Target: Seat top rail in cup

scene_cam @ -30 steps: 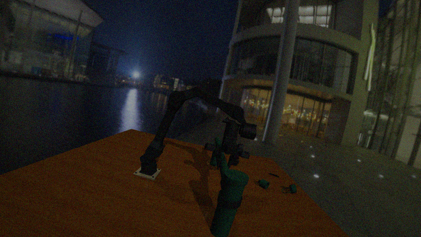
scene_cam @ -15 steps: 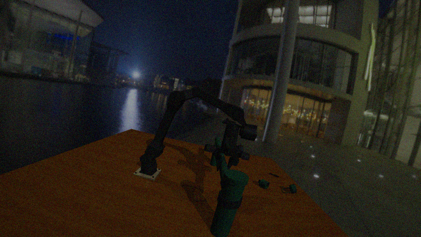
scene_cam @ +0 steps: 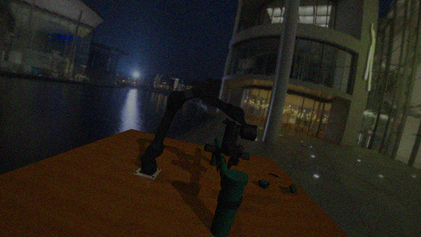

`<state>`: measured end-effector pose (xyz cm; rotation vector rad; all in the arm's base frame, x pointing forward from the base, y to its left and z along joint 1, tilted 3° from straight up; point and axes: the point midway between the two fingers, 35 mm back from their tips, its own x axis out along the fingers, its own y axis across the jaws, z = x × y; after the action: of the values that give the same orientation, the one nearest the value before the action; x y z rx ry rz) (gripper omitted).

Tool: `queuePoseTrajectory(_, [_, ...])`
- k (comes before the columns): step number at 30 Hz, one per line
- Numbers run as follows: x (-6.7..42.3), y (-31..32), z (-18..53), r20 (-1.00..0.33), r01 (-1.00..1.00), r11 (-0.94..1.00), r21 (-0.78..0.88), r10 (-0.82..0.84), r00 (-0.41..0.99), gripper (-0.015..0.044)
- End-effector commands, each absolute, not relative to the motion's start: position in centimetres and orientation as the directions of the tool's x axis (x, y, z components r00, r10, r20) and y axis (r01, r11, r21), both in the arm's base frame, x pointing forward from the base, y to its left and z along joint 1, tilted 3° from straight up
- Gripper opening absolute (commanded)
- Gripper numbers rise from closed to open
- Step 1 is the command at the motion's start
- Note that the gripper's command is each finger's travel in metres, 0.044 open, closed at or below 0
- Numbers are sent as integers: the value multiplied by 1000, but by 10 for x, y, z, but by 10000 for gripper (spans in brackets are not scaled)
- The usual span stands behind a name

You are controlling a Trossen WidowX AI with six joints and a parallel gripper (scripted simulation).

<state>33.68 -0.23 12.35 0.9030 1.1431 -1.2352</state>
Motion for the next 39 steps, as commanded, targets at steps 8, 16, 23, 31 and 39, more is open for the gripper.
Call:
queuePoseTrajectory(8, [336, -2, 125, -971, 987, 143, -70, -238, -34, 0])
queuePoseTrajectory(16, [336, -2, 127, -969, 987, 142, -70, -243, -34, 0])
queuePoseTrajectory(23, [336, -3, 129, -969, 987, 141, -70, -247, -33, 0])
queuePoseTrajectory(31, [336, -3, 130, -968, 988, 141, -70, -249, -33, 0])
queuePoseTrajectory(39, [336, -3, 132, -967, 987, 141, -70, -253, -33, 0])
